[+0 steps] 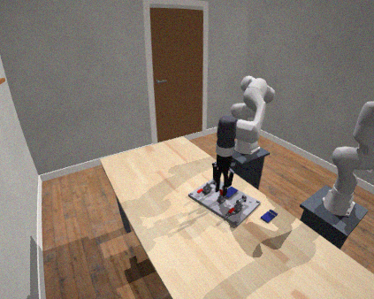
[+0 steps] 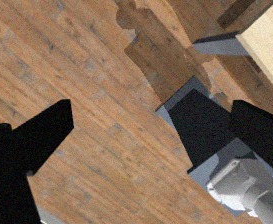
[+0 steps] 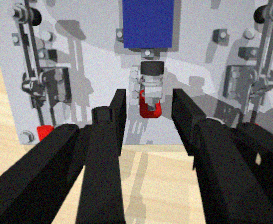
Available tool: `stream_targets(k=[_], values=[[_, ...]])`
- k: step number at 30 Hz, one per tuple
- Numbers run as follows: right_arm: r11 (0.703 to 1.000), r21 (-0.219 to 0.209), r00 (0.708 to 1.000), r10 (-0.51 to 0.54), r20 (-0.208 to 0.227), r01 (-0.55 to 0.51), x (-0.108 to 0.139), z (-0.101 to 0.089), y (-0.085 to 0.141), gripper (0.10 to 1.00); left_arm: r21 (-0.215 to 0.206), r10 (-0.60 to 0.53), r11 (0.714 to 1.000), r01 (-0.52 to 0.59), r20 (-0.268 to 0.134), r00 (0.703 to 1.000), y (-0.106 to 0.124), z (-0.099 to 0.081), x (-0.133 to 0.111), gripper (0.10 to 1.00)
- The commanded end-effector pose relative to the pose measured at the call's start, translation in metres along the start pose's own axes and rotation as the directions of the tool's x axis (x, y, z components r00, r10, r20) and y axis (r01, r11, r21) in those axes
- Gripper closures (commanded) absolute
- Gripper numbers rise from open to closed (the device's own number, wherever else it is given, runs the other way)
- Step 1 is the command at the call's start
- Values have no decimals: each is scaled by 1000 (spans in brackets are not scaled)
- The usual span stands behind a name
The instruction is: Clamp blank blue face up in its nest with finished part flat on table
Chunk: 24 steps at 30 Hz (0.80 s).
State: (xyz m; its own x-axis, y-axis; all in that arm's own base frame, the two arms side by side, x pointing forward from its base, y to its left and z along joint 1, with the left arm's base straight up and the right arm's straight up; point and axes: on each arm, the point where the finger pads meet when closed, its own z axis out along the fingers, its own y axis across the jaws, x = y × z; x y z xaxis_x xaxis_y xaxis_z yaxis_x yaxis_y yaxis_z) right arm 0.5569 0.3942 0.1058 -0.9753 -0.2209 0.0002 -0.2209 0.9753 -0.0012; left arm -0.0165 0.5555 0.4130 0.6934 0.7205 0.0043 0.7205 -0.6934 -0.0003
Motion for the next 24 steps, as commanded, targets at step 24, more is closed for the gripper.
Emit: stream_targets(k=[24], values=[[1000,-1,1000,-2,0,2,0,1,-1,999,0,0,1000,0,0,1000,0,0,0,98]])
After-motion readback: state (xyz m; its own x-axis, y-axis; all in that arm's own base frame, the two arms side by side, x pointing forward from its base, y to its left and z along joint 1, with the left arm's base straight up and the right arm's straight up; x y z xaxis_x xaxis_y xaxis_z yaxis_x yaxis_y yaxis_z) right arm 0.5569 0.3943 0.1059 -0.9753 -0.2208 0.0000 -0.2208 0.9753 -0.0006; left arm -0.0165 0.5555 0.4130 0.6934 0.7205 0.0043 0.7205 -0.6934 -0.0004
